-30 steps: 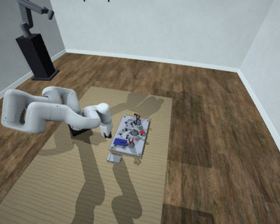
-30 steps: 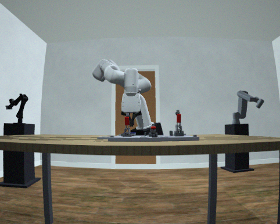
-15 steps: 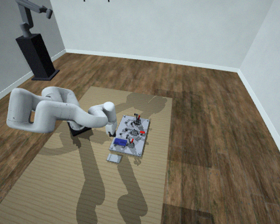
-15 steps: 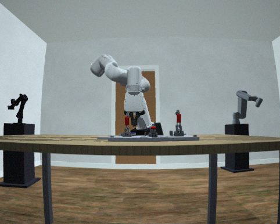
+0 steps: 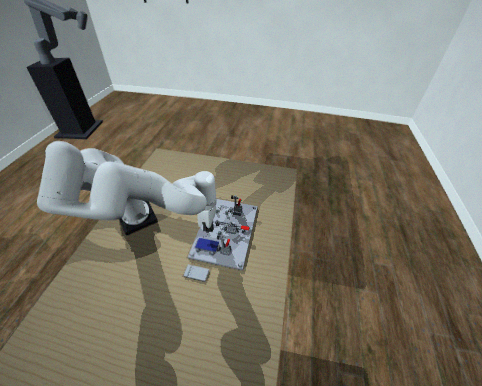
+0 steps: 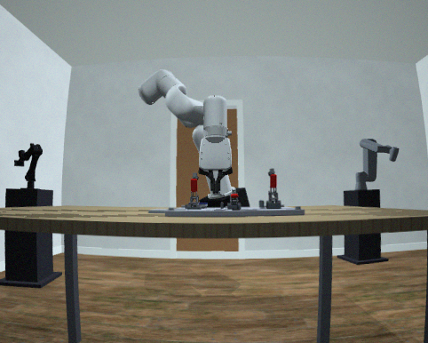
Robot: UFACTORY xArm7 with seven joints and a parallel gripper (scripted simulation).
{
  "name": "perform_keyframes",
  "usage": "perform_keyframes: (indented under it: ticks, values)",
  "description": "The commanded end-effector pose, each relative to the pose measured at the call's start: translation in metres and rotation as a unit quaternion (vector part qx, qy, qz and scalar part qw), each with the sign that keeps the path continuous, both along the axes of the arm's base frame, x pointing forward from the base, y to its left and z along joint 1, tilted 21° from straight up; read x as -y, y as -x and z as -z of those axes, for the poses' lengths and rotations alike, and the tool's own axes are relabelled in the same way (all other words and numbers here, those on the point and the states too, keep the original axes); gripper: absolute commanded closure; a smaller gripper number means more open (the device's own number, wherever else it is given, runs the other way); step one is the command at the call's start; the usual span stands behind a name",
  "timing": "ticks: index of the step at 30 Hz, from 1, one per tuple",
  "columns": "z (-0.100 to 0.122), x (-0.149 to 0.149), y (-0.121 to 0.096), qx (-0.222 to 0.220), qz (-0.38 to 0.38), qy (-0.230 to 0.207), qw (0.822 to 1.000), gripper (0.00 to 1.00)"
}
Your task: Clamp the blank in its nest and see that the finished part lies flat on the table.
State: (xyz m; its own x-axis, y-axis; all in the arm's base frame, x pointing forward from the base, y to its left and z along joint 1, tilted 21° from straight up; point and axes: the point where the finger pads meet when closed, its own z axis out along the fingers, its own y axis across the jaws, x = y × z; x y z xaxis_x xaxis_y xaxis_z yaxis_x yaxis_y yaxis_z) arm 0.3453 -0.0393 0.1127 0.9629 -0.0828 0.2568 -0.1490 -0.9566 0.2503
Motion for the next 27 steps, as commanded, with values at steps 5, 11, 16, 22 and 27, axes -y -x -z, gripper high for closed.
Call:
perform_keyframes:
  ticks: [5, 11, 16, 22, 27]
  values:
    - [0.002, -0.001, -0.004, 0.001, 0.0, -0.001, 1.0, 1.0]
    - [0.019, 0.004, -0.008, 0.001, 0.0, -0.001, 1.0, 1.0]
    - [0.031, 0.008, -0.011, 0.001, 0.0, -0.001, 1.0, 1.0]
    - [0.032, 0.008, -0.011, 0.001, 0.0, -0.001, 1.0, 1.0]
    - [0.032, 0.008, -0.011, 0.001, 0.0, -0.001, 1.0, 1.0]
